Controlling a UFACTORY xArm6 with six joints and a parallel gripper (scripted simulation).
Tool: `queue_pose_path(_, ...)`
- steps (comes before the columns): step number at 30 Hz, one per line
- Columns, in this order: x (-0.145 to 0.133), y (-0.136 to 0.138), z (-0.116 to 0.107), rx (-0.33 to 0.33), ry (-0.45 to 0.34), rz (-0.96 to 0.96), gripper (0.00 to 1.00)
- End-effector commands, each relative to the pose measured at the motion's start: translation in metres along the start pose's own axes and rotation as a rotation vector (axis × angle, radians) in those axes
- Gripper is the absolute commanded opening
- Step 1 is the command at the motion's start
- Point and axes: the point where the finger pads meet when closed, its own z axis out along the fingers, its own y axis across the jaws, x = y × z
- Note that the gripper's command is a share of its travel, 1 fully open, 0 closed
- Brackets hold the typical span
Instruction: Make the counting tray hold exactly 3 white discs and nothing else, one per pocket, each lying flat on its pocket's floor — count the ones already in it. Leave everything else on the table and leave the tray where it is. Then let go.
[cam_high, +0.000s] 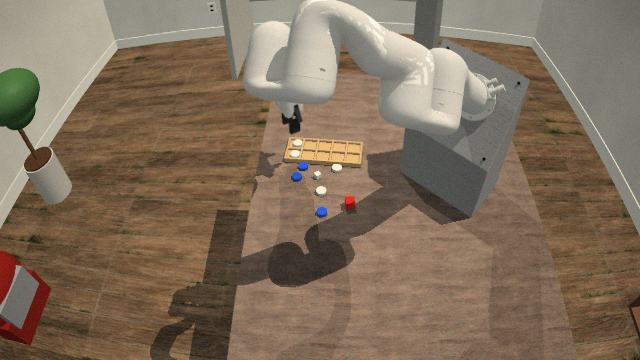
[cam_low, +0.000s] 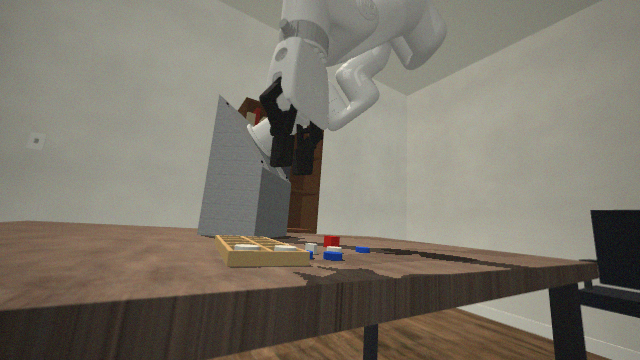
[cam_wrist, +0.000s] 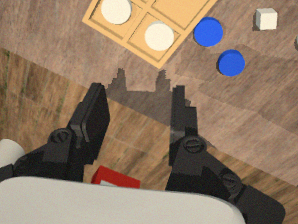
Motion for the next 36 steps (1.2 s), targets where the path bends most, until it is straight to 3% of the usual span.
queue_pose_path(1,0.000,-0.001,-0.001,0.002,-0.001,0.000,0.47)
queue_pose_path(7,-0.003,0.009,0.002,0.002,-0.002,0.013,0.47)
queue_pose_path(10,-0.011,0.086,0.013,0.003,-0.005,0.126,0.47)
queue_pose_path(12,-0.003,0.141,0.016,0.002,-0.004,0.216,0.47)
queue_pose_path(14,0.005,0.165,0.016,0.002,-0.001,0.259,0.47)
queue_pose_path(22,0.004,0.166,0.030,0.000,-0.003,0.262,0.47)
queue_pose_path(30,0.005,0.166,0.106,0.001,-0.002,0.262,0.47)
queue_pose_path(36,0.005,0.166,0.116,0.002,-0.001,0.262,0.47)
